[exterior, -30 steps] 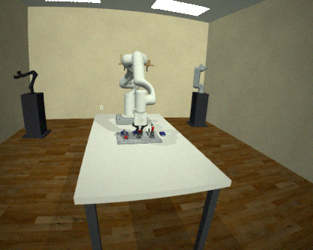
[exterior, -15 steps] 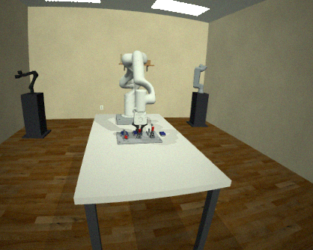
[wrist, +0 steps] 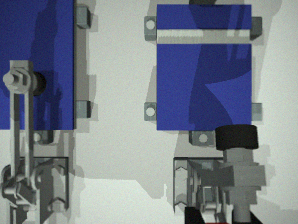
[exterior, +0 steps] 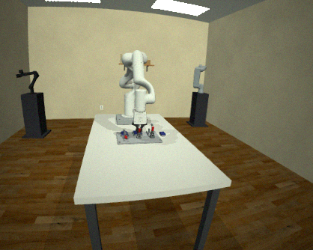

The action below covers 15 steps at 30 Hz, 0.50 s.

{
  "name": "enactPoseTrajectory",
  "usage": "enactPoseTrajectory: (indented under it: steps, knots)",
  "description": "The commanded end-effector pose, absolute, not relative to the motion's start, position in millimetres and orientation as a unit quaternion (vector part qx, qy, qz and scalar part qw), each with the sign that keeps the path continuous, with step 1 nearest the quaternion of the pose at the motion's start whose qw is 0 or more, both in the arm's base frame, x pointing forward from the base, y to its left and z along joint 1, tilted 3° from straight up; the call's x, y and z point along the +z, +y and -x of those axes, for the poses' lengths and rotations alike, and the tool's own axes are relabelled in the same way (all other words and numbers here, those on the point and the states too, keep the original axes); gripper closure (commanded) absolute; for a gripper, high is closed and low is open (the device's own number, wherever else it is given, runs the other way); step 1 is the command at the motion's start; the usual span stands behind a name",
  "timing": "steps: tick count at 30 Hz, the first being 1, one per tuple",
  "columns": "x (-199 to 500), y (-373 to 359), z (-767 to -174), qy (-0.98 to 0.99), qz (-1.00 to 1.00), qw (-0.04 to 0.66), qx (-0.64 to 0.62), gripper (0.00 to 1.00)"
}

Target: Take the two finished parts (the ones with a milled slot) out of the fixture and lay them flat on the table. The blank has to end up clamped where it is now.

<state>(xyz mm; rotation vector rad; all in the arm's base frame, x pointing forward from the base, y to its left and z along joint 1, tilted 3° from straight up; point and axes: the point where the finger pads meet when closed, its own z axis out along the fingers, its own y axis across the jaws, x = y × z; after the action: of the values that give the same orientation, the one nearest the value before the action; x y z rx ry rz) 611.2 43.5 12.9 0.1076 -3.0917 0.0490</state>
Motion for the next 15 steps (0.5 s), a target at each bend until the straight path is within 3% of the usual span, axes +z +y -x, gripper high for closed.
enactPoseTrajectory:
  steps: [1,15]
  knots:
    - [13.4,43.5,-609.7,-0.999,-0.035,0.024,0.016,1.00]
    - [13.6,43.3,-606.4,-0.999,-0.035,0.024,0.016,1.00]
